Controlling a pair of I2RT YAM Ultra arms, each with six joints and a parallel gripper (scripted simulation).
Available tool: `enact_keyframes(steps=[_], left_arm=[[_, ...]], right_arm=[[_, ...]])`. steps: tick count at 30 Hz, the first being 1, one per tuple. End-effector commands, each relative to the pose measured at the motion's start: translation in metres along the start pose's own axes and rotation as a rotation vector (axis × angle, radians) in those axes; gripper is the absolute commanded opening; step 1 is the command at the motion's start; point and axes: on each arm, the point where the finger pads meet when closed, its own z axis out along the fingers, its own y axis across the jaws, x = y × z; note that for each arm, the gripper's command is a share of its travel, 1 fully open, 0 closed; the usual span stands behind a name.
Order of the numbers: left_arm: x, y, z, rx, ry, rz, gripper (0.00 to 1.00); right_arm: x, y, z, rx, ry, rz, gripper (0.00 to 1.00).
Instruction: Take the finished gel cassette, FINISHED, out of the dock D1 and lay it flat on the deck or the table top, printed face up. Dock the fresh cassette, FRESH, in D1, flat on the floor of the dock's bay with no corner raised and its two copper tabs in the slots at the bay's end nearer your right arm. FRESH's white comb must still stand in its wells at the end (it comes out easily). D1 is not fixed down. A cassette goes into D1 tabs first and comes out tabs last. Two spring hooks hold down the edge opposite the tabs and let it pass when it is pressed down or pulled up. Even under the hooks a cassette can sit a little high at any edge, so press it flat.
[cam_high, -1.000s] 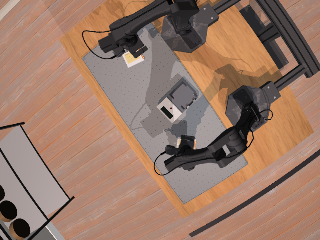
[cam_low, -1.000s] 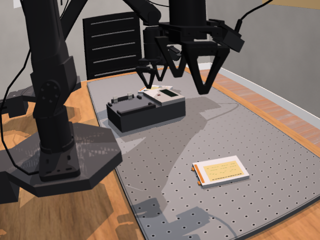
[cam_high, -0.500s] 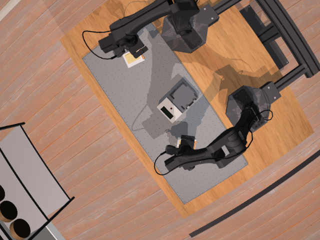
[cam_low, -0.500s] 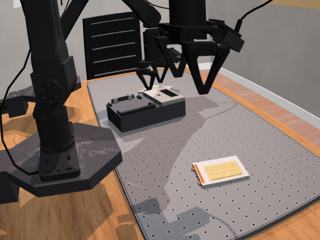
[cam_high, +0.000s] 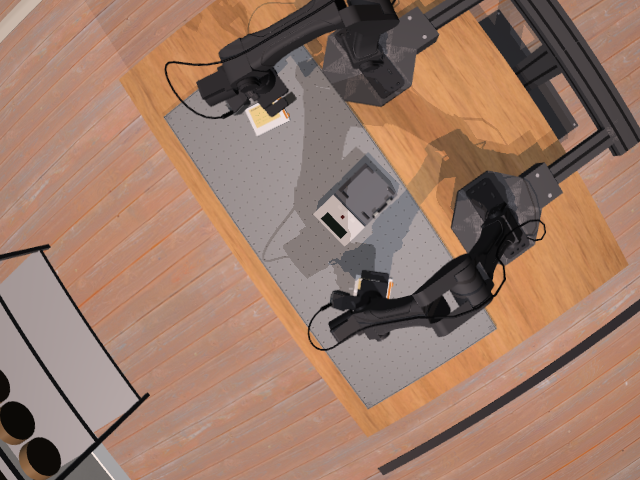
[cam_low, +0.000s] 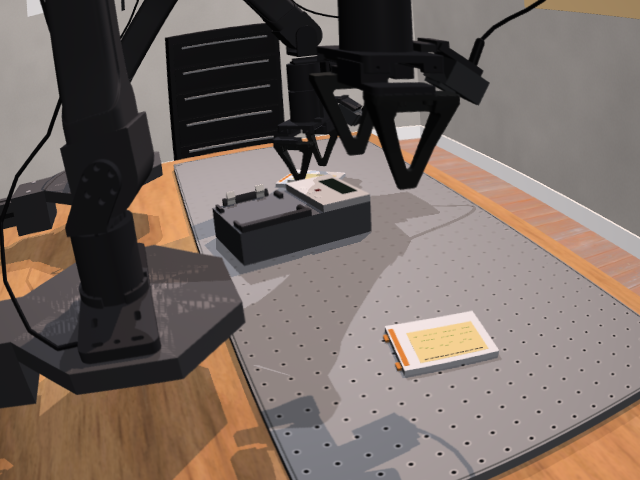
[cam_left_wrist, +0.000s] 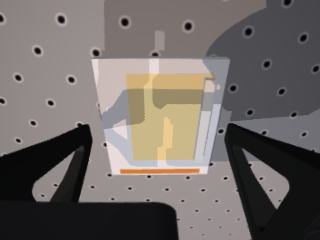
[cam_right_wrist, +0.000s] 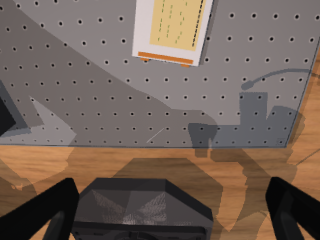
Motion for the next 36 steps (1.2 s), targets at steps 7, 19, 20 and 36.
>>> enact_keyframes(steps=[7, 19, 20, 36], left_arm=[[0.0031, 0.0018, 0.0033, 0.009, 0.008, -0.012, 0.98], [0.0054, 0.0003, 0.0063, 0.009, 0.008, -0.012, 0.98], [0.0054, 0.0003, 0.0063, 0.009, 0.008, -0.012, 0.98], [0.0061, 0.0012, 0.0102, 0.006, 0.004, -0.015, 0.98]], right_arm=[[-0.0057, -0.006, -0.0113, 0.014, -0.029, 0.009, 1.0], [-0.0057, -0.006, -0.0113, 0.014, -0.029, 0.009, 1.0], [-0.0057, -0.006, -0.0113, 0.014, -0.029, 0.009, 1.0], [-0.0057, -0.006, -0.0113, 0.014, -0.029, 0.009, 1.0]])
